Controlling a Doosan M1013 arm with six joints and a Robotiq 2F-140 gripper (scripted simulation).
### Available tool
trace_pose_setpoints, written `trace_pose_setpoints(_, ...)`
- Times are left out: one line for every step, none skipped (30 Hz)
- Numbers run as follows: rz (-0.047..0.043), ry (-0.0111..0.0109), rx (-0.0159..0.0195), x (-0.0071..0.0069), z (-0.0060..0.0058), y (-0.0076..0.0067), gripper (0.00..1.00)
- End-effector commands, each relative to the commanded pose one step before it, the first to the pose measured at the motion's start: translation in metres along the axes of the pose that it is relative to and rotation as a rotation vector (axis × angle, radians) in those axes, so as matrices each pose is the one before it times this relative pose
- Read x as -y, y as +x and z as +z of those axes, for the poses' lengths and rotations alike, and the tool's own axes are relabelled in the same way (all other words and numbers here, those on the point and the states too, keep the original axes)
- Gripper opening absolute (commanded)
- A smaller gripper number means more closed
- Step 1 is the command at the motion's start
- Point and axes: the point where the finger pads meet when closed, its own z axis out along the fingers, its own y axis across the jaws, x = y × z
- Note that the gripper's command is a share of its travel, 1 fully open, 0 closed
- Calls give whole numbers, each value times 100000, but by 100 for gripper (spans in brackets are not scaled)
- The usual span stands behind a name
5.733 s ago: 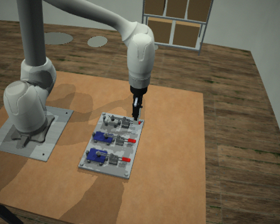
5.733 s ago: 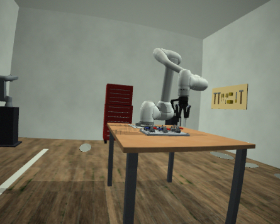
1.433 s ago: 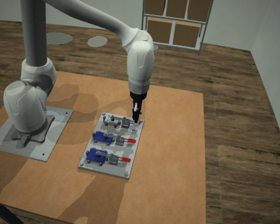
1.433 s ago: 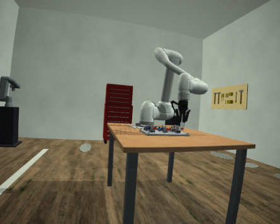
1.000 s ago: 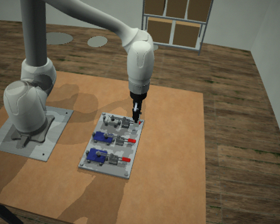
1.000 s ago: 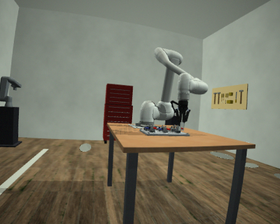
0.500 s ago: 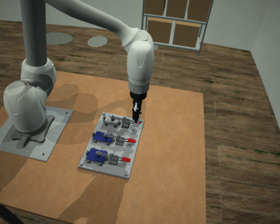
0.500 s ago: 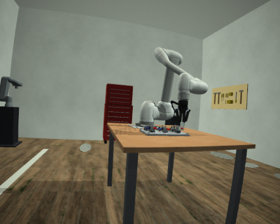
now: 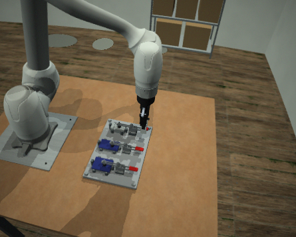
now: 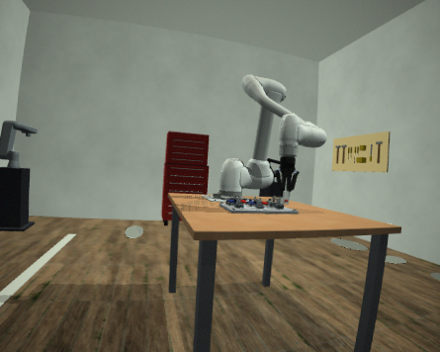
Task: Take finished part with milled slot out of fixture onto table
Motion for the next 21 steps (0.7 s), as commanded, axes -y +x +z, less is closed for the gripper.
trace_pose_setpoints(-2, 18, 4, 2, -74, -30, 11)
trace_pose_setpoints(0, 0, 0, 0, -50, -20, 11)
trace_pose_setpoints(0, 0, 0, 0, -48, -24, 11)
trace_pose_setpoints(0, 0, 0, 0, -48, -27, 11)
trace_pose_setpoints(0, 0, 0, 0, -49, -28, 11)
trace_pose_setpoints(0, 0, 0, 0, -51, -29, 11)
trace_pose_setpoints(0, 0, 0, 0, -53, -30, 11)
trace_pose_setpoints(0, 0, 0, 0, -55, -31, 11)
trace_pose_setpoints(0, 0, 0, 0, -56, -32, 11)
trace_pose_setpoints(0, 0, 0, 0, -58, -33, 11)
trace_pose_setpoints(0, 0, 0, 0, -59, -34, 11)
trace_pose_setpoints(0, 0, 0, 0, -61, -35, 11)
trace_pose_setpoints(0, 0, 0, 0, -62, -36, 11)
trace_pose_setpoints(0, 0, 0, 0, -59, -41, 11)
trace_pose_setpoints(0, 0, 0, 0, -57, -45, 11)
trace_pose_setpoints(0, 0, 0, 0, 0, 0, 11)
trace_pose_setpoints(0, 0, 0, 0, 0, 0, 11)
trace_pose_setpoints(0, 0, 0, 0, -58, -46, 11)
trace_pose_setpoints(0, 0, 0, 0, -59, -47, 11)
trace_pose_setpoints(0, 0, 0, 0, -60, -48, 11)
trace_pose_setpoints(0, 0, 0, 0, -61, -49, 11)
